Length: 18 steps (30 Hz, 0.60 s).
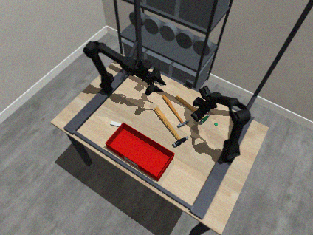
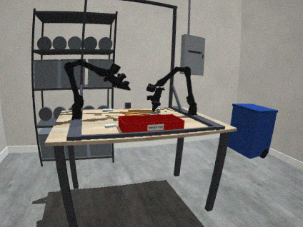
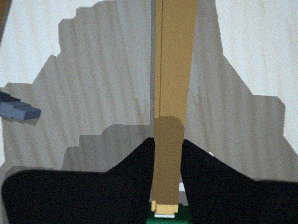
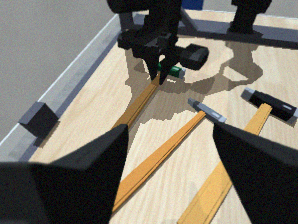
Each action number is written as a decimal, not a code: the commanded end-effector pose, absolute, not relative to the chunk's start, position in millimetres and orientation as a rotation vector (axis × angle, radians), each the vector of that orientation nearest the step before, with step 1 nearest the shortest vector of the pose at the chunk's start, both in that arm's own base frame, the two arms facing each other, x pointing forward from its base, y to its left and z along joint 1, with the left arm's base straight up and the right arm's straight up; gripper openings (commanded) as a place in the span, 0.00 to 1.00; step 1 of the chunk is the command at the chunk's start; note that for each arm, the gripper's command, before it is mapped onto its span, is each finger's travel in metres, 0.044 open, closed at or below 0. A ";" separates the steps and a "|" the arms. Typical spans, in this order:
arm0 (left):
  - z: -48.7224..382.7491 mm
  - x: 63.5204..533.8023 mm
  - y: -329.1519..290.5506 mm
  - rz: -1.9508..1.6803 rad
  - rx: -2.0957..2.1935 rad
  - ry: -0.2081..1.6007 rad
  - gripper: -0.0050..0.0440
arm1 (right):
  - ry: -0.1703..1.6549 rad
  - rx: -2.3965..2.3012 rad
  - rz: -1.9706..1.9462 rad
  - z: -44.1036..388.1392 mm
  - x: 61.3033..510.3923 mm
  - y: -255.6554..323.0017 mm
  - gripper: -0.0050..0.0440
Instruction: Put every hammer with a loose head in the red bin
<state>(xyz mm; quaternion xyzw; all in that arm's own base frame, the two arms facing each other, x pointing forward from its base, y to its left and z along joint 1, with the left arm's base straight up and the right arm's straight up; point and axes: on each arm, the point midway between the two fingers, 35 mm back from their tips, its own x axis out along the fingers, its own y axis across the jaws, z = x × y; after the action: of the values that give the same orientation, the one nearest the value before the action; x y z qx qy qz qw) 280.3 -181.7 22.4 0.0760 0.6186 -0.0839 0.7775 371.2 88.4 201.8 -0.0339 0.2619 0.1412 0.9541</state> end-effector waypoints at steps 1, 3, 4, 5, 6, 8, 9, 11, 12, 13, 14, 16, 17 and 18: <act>69.6 293.2 -190.0 -0.208 0.131 1.264 0.18 | 0.467 -0.058 0.288 218.5 370.3 91.6 0.63; 91.7 292.5 -189.4 -0.208 0.131 1.264 0.18 | 0.411 -0.049 0.286 234.9 375.7 93.0 0.63; 102.7 292.0 -189.1 -0.208 0.131 1.264 0.18 | 0.384 -0.046 0.285 243.0 378.1 93.5 0.63; 113.2 291.6 -188.8 -0.208 0.131 1.264 0.18 | 0.362 -0.043 0.284 250.2 380.4 93.9 0.63; 122.7 291.2 -188.5 -0.208 0.131 1.264 0.18 | 0.350 -0.040 0.281 253.2 382.2 93.7 0.63; 122.7 291.2 -188.5 -0.208 0.131 1.264 0.18 | 0.350 -0.040 0.281 253.2 382.2 93.7 0.63; 131.2 290.7 -188.2 -0.207 0.131 1.264 0.18 | 0.342 -0.039 0.280 255.4 384.1 93.8 0.63; 142.3 290.2 -187.8 -0.207 0.132 1.267 0.18 | 0.320 -0.036 0.279 262.9 385.7 94.3 0.63; 146.9 289.9 -187.7 -0.207 0.132 1.267 0.18 | 0.311 -0.035 0.278 266.2 386.3 94.4 0.63; 148.6 289.7 -187.6 -0.206 0.132 1.267 0.18 | 0.304 -0.035 0.278 269.2 386.8 94.6 0.63; 149.2 289.8 -187.6 -0.207 0.131 1.265 0.18 | 0.297 -0.037 0.280 272.2 387.2 95.0 0.63; 145.9 288.4 -182.2 -0.205 0.132 1.275 0.18 | 0.293 -0.028 0.267 275.7 387.0 92.1 0.63; 145.7 289.3 -177.2 -0.203 0.131 1.274 0.18 | 0.294 -0.024 0.256 276.5 387.4 89.6 0.63; 145.5 290.2 -171.1 -0.199 0.129 1.274 0.18 | 0.295 -0.020 0.244 277.0 387.6 87.3 0.63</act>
<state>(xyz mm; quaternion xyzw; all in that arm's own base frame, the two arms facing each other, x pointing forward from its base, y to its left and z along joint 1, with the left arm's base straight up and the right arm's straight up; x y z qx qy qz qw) 283.2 -181.5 126.8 0.0729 0.6123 -0.0909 0.7820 386.5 93.3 252.1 -0.0176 0.1734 0.1347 0.9754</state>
